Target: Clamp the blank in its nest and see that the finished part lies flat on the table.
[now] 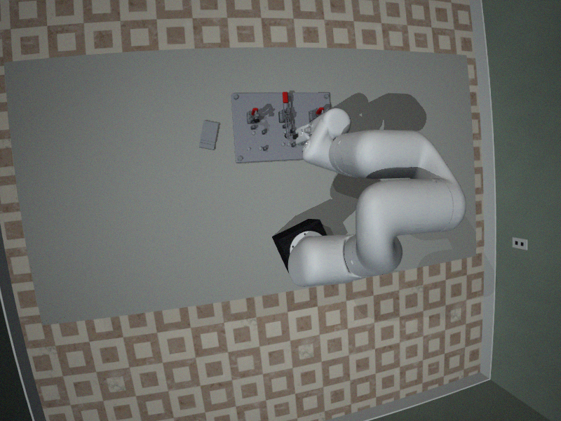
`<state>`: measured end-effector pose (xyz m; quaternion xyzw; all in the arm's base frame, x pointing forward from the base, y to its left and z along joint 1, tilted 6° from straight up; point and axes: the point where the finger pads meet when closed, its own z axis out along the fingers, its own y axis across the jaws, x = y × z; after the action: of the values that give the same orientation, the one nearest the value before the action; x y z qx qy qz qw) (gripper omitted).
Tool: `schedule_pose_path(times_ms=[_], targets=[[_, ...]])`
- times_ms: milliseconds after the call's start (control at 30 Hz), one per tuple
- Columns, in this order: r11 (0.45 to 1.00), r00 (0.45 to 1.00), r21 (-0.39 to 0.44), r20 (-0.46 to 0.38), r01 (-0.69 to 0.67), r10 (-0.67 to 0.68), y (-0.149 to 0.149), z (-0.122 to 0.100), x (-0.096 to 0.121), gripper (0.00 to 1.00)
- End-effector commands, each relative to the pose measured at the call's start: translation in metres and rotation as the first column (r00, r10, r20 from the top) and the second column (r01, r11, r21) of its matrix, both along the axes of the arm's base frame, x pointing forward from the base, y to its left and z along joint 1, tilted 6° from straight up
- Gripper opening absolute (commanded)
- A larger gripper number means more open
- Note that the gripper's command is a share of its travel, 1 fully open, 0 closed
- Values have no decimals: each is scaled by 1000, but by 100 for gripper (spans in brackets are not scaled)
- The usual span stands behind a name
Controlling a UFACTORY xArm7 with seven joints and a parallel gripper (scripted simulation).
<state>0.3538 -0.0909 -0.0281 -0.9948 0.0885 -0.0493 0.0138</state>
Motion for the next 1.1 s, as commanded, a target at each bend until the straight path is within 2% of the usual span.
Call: schedule_pose_path(times_ms=[0, 300, 1067], targets=[[1000, 1000, -1, 1, 3, -3, -1, -4, 1, 0], [1000, 1000, -1, 1, 3, -3, 0, -31, 4, 0], [1000, 1000, -1, 1, 3, -3, 0, -36, 6, 0]])
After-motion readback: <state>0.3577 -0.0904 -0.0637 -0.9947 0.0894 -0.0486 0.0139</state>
